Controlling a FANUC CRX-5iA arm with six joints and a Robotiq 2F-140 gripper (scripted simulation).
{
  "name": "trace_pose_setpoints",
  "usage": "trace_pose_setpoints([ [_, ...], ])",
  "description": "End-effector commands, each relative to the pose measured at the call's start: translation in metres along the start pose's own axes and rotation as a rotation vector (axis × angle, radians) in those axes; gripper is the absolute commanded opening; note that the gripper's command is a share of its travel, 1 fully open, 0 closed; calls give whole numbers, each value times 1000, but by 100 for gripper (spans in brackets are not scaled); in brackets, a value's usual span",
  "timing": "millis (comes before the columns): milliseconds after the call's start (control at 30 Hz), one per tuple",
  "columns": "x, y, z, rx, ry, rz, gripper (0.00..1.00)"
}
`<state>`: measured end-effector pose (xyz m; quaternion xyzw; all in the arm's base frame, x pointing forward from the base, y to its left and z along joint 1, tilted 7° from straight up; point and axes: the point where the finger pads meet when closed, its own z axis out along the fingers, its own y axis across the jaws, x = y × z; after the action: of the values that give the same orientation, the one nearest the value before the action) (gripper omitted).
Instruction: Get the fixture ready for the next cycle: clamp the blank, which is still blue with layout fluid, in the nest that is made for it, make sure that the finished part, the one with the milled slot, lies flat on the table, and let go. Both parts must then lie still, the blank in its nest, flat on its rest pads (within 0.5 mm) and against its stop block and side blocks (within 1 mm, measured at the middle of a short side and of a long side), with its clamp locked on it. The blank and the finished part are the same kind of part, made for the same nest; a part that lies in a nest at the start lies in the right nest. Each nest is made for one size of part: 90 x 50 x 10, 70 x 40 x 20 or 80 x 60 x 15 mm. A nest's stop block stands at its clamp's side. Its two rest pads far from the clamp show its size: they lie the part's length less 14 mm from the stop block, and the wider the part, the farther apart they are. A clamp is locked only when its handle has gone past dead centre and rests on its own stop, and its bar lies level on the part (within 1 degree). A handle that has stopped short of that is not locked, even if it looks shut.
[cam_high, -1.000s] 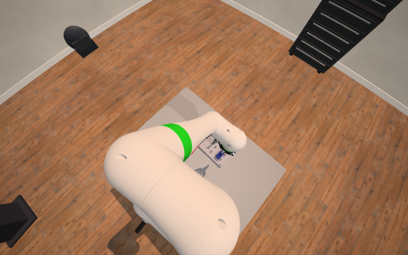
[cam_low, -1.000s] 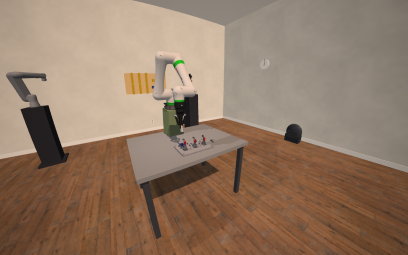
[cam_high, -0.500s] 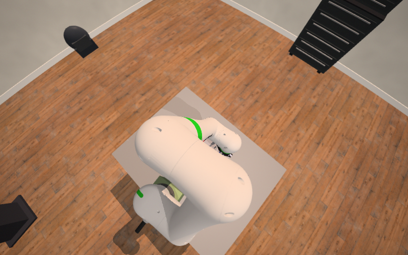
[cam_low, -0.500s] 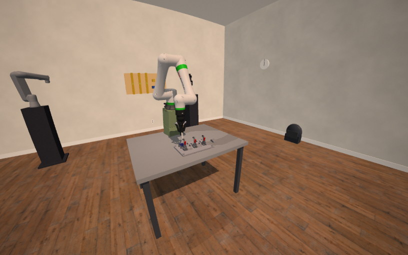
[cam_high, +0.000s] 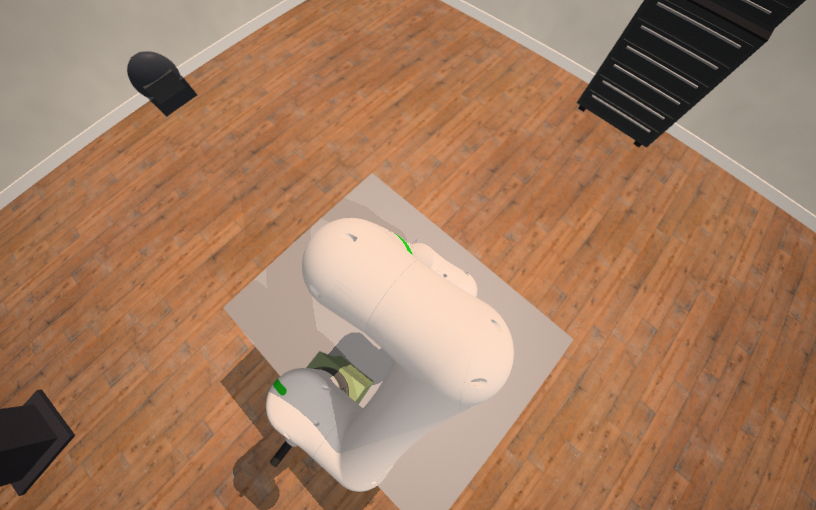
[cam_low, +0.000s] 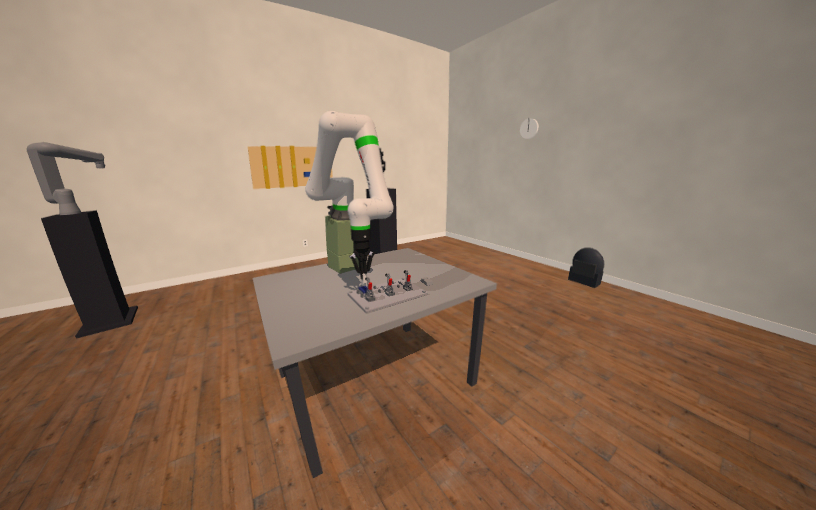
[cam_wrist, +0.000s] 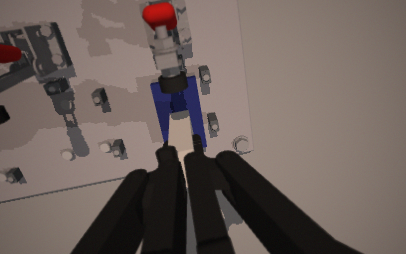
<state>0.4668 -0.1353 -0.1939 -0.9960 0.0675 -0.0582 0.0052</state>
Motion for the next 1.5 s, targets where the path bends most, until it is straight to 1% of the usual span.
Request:
trace_pose_setpoints([
  [0,-8,0,0,0,1,0,0],
  [300,-54,-1,0,0,1,0,0],
  [433,-67,-2,0,0,1,0,0],
  [767,-71,-2,1,0,1,0,0],
  [867,-71,-2,7,0,1,0,0],
  [1000,-71,-2,21,0,1,0,0],
  [1067,-71,-2,21,0,1,0,0],
  [1200,-71,-2,32,0,1,0,0],
  [1467,-71,-2,35,0,1,0,0],
])
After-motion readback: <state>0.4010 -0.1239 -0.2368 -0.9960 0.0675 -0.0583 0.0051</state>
